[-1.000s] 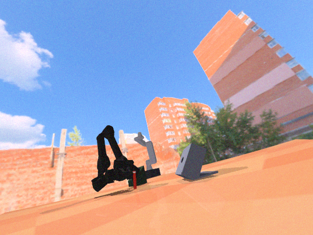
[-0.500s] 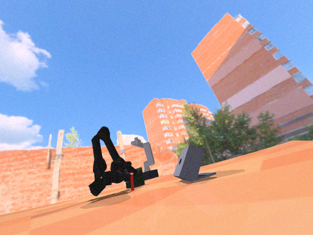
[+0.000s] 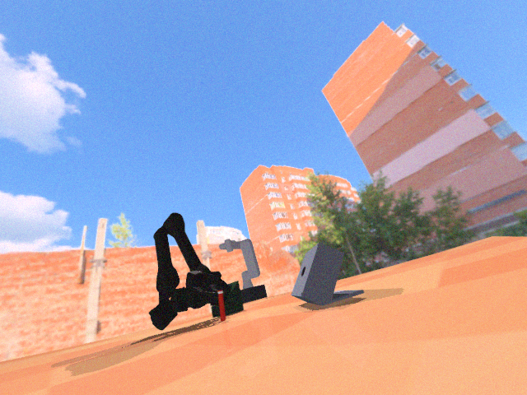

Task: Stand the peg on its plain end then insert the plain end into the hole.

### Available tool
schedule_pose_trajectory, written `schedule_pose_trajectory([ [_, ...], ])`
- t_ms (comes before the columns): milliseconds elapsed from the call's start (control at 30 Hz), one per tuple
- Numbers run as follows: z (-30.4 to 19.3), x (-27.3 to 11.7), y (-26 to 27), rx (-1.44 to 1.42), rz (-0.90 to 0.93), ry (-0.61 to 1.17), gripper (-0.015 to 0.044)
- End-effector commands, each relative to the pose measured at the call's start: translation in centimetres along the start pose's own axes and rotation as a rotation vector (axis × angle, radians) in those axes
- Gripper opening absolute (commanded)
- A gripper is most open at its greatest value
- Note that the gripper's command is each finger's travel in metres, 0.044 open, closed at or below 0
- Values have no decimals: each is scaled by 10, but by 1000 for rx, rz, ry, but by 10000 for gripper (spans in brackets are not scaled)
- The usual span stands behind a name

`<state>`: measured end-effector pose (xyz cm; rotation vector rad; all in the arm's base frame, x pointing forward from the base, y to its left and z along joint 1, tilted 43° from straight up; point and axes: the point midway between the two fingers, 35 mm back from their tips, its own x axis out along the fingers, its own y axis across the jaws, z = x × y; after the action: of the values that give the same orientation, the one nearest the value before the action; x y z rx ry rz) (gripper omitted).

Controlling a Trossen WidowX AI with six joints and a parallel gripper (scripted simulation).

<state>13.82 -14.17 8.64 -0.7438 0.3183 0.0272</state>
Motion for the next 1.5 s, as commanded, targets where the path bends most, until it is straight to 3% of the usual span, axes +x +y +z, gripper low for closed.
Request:
schedule_pose_trajectory([
  [0, 0, 0, 0, 2, 1, 0, 130],
  [933, 0, 0, 0, 2, 1, 0, 130],
  [1333, 0, 0, 0, 2, 1, 0, 440],
  [1467, 0, 0, 0, 2, 1, 0, 440],
])
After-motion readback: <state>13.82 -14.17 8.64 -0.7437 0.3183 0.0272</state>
